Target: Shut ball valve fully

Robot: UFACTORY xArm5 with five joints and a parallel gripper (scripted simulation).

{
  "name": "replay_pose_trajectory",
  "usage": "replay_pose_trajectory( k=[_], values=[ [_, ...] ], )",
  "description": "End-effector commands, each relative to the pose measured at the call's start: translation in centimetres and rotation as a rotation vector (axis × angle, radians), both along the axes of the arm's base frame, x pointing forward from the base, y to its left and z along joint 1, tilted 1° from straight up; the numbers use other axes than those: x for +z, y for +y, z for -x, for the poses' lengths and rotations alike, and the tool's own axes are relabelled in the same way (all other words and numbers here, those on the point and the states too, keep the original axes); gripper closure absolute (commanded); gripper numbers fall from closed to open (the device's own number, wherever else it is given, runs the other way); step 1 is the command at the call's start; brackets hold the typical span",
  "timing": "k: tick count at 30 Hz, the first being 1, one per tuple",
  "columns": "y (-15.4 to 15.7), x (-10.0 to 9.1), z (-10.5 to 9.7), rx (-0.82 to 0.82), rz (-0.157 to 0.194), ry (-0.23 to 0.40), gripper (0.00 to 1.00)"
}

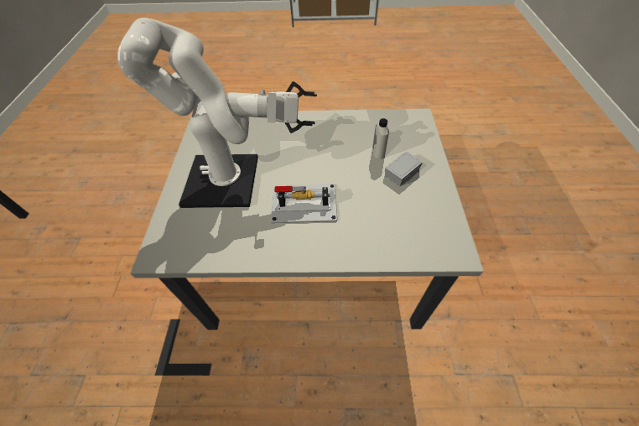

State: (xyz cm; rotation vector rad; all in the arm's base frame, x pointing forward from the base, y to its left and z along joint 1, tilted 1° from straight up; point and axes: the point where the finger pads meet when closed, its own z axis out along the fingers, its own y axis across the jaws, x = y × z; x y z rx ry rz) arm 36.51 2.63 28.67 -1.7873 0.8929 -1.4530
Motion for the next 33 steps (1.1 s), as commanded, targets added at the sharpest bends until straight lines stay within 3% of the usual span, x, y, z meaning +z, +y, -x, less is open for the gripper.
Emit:
replay_pose_trajectory(
  k=[1,21,25,27,30,33],
  values=[
    [0.0,0.1,0.0,0.0,0.0,-0.003,0.0],
    [-0.1,0.0,-0.2,-0.002,0.01,0.005,0.0],
    [-0.9,-1.0,-0.9,-0.013,0.067,0.053,0.0],
    [-1.7,-1.8,-1.4,-0.021,0.12,0.1,0.0],
    [-3.4,-3.6,-2.3,-0.029,0.227,0.201,0.0],
    [-3.4,-3.6,-2.3,-0.029,0.227,0.201,0.0]
  ],
)
